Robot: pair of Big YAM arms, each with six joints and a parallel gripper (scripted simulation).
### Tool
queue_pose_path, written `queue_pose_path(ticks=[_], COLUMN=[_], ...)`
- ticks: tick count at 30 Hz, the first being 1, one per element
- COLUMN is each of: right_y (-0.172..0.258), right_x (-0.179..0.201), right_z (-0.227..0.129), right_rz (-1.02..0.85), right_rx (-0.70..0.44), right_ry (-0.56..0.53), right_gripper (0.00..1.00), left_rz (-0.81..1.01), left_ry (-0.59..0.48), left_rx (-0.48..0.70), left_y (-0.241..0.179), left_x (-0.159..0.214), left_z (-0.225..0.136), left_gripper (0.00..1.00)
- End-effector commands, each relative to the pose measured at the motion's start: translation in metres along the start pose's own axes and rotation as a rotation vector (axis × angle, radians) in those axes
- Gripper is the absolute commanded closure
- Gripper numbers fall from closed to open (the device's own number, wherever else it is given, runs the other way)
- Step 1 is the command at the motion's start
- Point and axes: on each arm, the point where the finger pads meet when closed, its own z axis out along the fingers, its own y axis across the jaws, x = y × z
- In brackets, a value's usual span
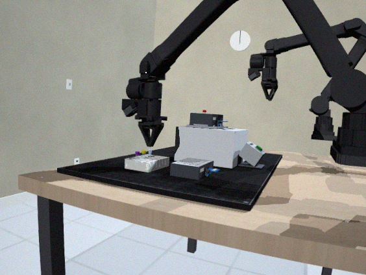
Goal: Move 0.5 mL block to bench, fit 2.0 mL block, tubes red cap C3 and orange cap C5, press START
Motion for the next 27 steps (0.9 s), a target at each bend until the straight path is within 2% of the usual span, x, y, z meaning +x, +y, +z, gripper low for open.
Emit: queue_pose_path(ticks=[1, 19, 27], right_y=[-0.006, -0.007, -0.008], right_x=[-0.016, -0.027, -0.028], right_z=[-0.019, -0.028, -0.033], right_rz=[0.016, 0.018, 0.019], right_rx=[0.005, 0.006, 0.008], right_ry=[-0.068, -0.086, -0.103], right_gripper=[0.0, 0.0, 0.0], left_rz=[0.013, 0.01, 0.012], left_ry=[-0.022, -0.062, -0.032], left_rx=[0.007, 0.016, 0.01], left_y=[-0.009, -0.009, -0.009], left_x=[-0.014, -0.023, -0.014], left_z=[-0.006, -0.036, -0.024], left_gripper=[0.91, 0.91, 0.91])
